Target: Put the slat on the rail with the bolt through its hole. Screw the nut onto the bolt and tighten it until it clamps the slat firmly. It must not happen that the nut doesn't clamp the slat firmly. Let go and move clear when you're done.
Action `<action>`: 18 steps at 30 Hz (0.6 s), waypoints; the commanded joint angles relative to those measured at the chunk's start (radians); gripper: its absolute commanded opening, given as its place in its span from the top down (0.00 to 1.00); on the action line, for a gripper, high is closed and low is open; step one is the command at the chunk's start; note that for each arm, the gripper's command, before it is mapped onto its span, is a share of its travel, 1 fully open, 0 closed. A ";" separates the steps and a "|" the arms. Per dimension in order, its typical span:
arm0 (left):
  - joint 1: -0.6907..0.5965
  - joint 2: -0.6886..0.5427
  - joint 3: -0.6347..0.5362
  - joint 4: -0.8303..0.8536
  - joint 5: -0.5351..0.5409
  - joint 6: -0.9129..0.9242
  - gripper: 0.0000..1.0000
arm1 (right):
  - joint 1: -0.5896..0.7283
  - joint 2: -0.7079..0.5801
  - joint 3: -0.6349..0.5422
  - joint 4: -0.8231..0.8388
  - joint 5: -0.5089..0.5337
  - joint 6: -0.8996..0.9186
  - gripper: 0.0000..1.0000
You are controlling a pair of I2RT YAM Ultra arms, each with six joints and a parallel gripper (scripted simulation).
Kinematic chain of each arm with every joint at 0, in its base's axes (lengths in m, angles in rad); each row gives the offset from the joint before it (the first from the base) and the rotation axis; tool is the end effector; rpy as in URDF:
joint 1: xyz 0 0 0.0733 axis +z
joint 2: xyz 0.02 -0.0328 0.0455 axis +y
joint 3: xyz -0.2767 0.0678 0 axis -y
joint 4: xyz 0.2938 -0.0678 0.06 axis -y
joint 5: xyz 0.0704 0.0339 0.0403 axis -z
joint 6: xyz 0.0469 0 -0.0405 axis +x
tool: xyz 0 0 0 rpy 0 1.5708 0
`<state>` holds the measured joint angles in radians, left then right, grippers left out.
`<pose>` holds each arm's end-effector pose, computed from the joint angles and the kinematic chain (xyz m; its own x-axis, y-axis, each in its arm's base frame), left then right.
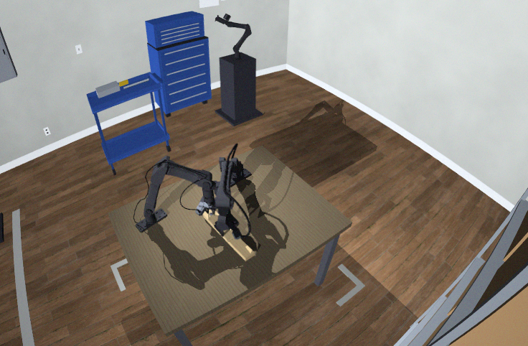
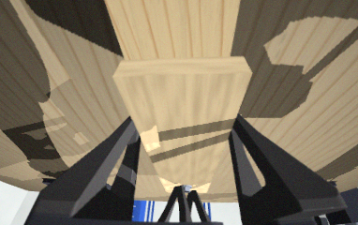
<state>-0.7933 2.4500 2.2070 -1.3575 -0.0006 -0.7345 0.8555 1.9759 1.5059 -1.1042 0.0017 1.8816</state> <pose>0.3719 -0.3762 0.1656 -0.9981 0.0585 0.0216 0.0590 0.9981 0.0204 0.2731 0.3159 0.1762 -0.5182 0.8553 -0.0027 0.8553 0.5182 -0.0027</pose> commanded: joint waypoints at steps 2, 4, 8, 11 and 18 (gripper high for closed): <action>0.000 -0.009 0.004 0.001 0.000 0.000 0.28 | 0.002 -0.007 0.005 0.000 0.005 -0.167 0.66; 0.000 -0.009 0.004 0.001 0.000 0.000 0.28 | 0.002 -0.008 0.005 -0.001 0.005 -0.249 0.66; 0.000 -0.009 0.004 0.001 0.000 0.000 0.28 | 0.005 -0.009 0.006 -0.002 0.011 -0.489 0.66; 0.000 -0.009 0.004 0.001 0.000 0.000 0.28 | 0.005 -0.010 0.007 -0.004 0.011 -0.630 0.66; 0.000 -0.009 0.004 0.001 0.000 0.000 0.28 | 0.005 -0.011 0.009 -0.005 0.011 -0.960 0.66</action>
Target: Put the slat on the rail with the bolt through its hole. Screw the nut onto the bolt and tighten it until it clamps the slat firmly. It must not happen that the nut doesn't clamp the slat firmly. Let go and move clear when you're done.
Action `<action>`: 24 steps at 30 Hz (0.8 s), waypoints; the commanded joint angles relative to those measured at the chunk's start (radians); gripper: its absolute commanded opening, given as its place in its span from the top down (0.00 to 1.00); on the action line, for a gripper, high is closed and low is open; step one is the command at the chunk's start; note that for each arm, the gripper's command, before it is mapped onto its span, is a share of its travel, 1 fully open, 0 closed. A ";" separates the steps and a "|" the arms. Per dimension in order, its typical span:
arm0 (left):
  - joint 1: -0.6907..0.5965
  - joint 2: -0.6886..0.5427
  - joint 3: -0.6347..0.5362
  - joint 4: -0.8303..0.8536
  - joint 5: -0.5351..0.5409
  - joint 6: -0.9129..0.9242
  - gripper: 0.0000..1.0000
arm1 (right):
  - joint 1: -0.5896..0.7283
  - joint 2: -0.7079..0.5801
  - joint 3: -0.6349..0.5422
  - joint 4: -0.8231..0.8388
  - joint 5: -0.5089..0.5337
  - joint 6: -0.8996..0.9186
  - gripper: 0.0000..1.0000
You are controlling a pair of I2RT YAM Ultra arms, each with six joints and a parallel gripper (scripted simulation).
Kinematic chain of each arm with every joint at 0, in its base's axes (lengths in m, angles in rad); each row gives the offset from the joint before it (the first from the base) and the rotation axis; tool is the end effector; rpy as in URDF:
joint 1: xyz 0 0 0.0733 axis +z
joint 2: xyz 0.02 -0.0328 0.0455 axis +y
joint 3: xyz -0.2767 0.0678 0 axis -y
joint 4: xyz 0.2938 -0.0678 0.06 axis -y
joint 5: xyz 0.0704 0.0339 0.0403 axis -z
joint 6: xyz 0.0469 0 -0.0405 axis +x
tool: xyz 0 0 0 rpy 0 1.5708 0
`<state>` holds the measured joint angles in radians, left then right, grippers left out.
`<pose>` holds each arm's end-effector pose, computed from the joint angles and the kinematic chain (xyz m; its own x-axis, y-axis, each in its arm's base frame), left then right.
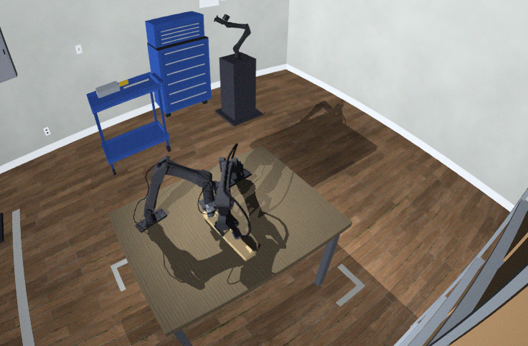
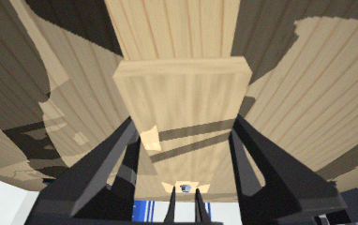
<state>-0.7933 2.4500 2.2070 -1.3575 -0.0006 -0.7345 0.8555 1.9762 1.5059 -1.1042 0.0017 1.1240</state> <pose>0.3719 -0.3762 0.1656 -0.9981 0.0585 0.0216 0.0590 0.9981 0.0204 0.2731 0.3159 0.1761 -0.9642 0.2653 0.0001 0.2653 0.9642 -0.0041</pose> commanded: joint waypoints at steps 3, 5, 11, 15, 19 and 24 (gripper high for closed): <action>0.000 -0.009 0.004 0.001 0.000 0.000 0.28 | 0.005 -0.011 0.009 -0.006 0.011 -0.320 0.66; 0.000 -0.009 0.004 0.001 0.000 0.000 0.28 | 0.005 -0.012 0.009 -0.006 0.011 -0.411 0.66; 0.000 -0.009 0.004 0.001 0.000 0.000 0.28 | 0.005 -0.013 0.010 -0.008 0.011 -0.694 0.66; 0.000 -0.009 0.004 0.001 0.000 0.000 0.28 | 0.005 -0.013 0.011 -0.009 0.011 -0.882 0.66; 0.000 -0.009 0.004 0.001 0.000 0.000 0.28 | 0.005 -0.014 0.011 -0.009 0.011 -0.976 0.66; 0.000 -0.009 0.004 0.001 0.000 0.000 0.28 | 0.005 -0.015 0.012 -0.011 0.010 -1.280 0.66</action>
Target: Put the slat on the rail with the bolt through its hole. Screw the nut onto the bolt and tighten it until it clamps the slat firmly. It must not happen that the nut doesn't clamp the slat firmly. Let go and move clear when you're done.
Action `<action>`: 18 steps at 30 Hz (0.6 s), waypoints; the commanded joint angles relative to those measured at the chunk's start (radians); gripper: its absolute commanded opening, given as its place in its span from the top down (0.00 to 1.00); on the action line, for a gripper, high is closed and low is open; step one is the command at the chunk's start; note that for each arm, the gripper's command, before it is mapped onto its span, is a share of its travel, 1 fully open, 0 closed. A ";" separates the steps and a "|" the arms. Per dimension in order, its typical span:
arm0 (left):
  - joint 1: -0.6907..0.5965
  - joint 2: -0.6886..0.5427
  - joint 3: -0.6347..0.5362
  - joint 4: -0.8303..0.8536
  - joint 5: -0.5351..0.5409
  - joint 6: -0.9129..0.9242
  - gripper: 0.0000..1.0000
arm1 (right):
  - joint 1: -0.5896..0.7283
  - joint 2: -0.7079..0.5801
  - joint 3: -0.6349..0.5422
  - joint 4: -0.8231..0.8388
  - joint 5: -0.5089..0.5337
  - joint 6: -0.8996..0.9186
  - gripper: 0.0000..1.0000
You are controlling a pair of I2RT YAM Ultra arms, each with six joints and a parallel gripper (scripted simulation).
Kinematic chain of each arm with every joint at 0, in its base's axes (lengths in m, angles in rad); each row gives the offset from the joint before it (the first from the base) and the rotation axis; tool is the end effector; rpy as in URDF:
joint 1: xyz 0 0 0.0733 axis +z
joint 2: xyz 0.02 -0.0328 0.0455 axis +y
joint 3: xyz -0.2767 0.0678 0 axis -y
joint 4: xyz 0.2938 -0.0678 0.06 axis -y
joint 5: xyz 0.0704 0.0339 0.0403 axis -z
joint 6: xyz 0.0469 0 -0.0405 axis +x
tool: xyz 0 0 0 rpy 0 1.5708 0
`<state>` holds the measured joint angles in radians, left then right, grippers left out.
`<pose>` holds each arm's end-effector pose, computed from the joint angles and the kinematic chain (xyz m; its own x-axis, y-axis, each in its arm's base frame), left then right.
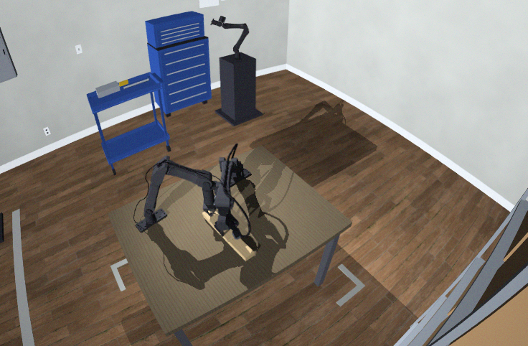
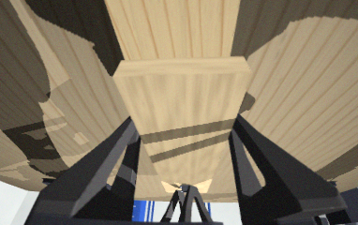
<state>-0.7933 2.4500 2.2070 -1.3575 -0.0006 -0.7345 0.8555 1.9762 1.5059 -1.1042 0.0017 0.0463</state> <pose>0.3719 -0.3762 0.1656 -0.9981 0.0585 0.0216 0.0590 0.9981 0.0204 0.2731 0.3159 0.1761 -0.6901 -0.7237 0.0036 -0.7237 0.6901 -0.0019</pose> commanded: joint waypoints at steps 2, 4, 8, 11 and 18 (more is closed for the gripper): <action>0.000 -0.009 0.004 0.001 0.000 0.000 0.28 | 0.005 -0.015 0.012 -0.011 0.010 -0.296 0.66; 0.000 -0.009 0.004 0.001 0.000 0.000 0.28 | 0.005 -0.015 0.012 -0.012 0.010 -0.390 0.66; 0.000 -0.009 0.004 0.001 0.000 0.000 0.28 | 0.005 -0.016 0.013 -0.012 0.010 -0.579 0.66; 0.000 -0.009 0.004 0.001 0.000 0.000 0.28 | 0.005 -0.016 0.013 -0.013 0.010 -0.673 0.66; 0.000 -0.009 0.004 0.001 0.000 0.000 0.28 | 0.005 -0.017 0.014 -0.014 0.011 -1.023 0.66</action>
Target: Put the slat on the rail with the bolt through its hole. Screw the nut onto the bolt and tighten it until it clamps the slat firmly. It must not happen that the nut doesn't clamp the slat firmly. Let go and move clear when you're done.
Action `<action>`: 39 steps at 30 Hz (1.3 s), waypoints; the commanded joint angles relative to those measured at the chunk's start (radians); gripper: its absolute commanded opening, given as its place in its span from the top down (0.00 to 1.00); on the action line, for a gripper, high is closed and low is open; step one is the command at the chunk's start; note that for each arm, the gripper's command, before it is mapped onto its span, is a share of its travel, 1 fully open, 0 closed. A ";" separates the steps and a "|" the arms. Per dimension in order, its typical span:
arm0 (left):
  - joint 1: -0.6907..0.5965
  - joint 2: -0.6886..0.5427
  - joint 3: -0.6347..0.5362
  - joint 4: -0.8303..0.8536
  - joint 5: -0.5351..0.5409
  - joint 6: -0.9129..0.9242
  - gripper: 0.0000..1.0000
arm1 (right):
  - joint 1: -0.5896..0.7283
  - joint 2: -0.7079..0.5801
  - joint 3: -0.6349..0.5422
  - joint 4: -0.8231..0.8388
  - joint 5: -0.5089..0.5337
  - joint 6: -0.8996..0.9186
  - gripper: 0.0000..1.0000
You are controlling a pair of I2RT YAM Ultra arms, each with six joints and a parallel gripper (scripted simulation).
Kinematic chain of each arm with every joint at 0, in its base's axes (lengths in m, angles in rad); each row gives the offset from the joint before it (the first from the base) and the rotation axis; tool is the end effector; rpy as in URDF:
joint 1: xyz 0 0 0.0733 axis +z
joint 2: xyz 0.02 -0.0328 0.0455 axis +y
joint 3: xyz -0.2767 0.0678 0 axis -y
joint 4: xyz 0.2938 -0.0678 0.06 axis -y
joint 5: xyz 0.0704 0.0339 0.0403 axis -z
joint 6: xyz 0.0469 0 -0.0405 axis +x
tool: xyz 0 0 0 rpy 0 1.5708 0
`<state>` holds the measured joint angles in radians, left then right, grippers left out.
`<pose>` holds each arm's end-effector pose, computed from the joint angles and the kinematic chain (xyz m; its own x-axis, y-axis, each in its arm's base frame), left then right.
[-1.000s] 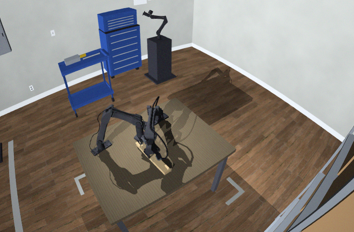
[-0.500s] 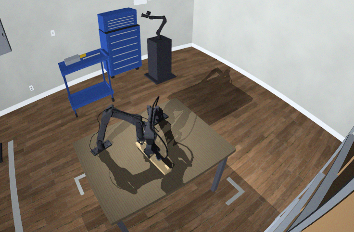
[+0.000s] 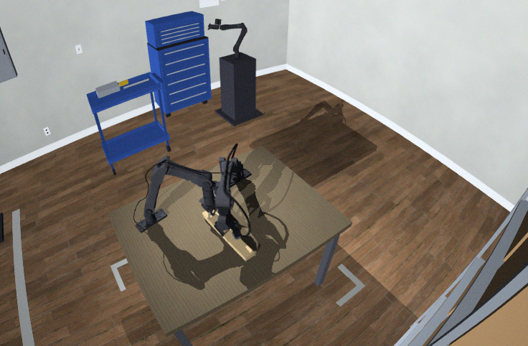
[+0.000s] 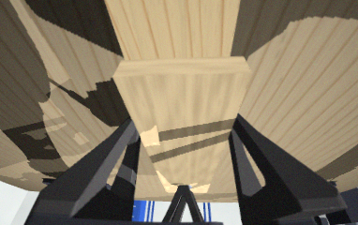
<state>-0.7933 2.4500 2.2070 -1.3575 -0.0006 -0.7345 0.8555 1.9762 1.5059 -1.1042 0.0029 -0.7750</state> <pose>0.3719 -0.3762 0.1656 -0.9981 0.0585 0.0216 0.0590 0.9981 0.0204 0.2731 0.3159 0.1761 0.0597 -0.9982 0.0047 -0.9982 -0.0597 0.0005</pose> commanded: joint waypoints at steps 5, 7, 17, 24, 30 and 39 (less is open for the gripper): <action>0.000 -0.009 0.004 0.001 0.000 0.000 0.28 | 0.005 -0.018 0.013 -0.013 0.009 -0.438 0.66; 0.000 -0.009 0.004 0.001 0.000 0.000 0.28 | 0.002 -0.018 0.013 -0.014 0.003 -0.459 0.66; 0.000 -0.009 0.004 0.001 0.000 0.000 0.28 | -0.001 -0.017 0.015 -0.016 -0.003 -0.475 0.66; 0.000 -0.009 0.004 0.001 0.000 0.000 0.28 | -0.001 -0.017 0.016 -0.016 -0.003 -0.476 0.66; 0.000 -0.009 0.004 0.001 0.000 0.000 0.28 | -0.001 -0.016 0.016 -0.016 -0.003 -0.476 0.66; 0.000 -0.009 0.004 0.001 0.000 0.000 0.28 | -0.001 -0.012 0.010 -0.008 -0.001 -0.472 0.79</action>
<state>-0.7933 2.4500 2.2070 -1.3575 -0.0006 -0.7345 0.8555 1.9762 1.5059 -1.1042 0.0040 -1.2434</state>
